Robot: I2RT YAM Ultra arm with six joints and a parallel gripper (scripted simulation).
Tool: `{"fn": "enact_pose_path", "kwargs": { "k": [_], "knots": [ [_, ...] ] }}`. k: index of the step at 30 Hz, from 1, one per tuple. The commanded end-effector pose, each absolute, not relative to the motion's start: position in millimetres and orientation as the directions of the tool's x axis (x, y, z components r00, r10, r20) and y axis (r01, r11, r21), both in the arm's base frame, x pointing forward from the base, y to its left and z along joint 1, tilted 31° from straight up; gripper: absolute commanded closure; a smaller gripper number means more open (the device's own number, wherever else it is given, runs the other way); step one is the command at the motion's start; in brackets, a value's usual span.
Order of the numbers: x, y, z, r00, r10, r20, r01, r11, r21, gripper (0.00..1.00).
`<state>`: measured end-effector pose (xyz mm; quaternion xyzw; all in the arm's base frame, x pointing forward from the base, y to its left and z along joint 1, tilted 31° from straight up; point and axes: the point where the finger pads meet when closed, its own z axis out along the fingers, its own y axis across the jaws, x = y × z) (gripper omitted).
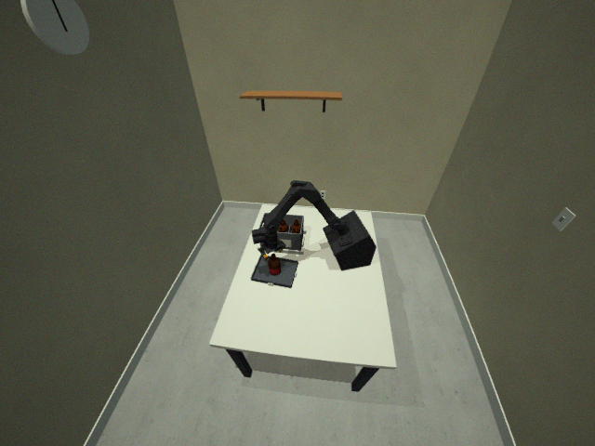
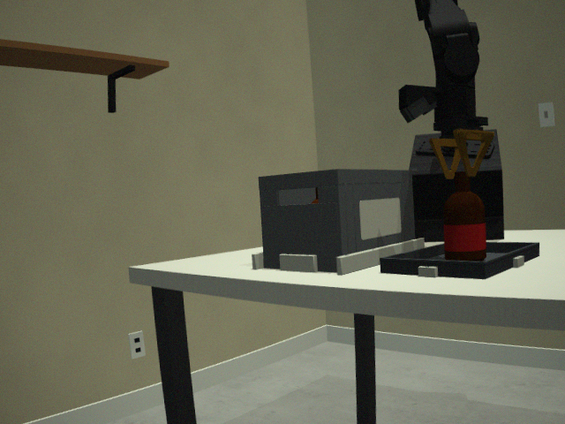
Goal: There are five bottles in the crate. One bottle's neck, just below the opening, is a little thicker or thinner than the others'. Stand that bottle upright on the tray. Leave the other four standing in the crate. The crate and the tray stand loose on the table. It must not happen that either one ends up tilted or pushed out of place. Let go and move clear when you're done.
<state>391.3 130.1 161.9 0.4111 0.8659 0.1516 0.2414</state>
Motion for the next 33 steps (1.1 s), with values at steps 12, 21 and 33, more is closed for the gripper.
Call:
{"fn": "enact_pose_path", "kwargs": {
  "k": [12, 21, 33],
  "knots": [
    [389.5, 129.9, 185.1, -0.530, 0.789, -0.310, 0.622, 0.611, 0.490, 0.00],
    [381.4, 128.2, 197.6, -0.529, 0.790, -0.308, 0.623, 0.609, 0.492, 0.00],
    [369.0, 125.4, 216.9, -0.530, 0.790, -0.308, 0.622, 0.609, 0.492, 0.00]
  ]
}}
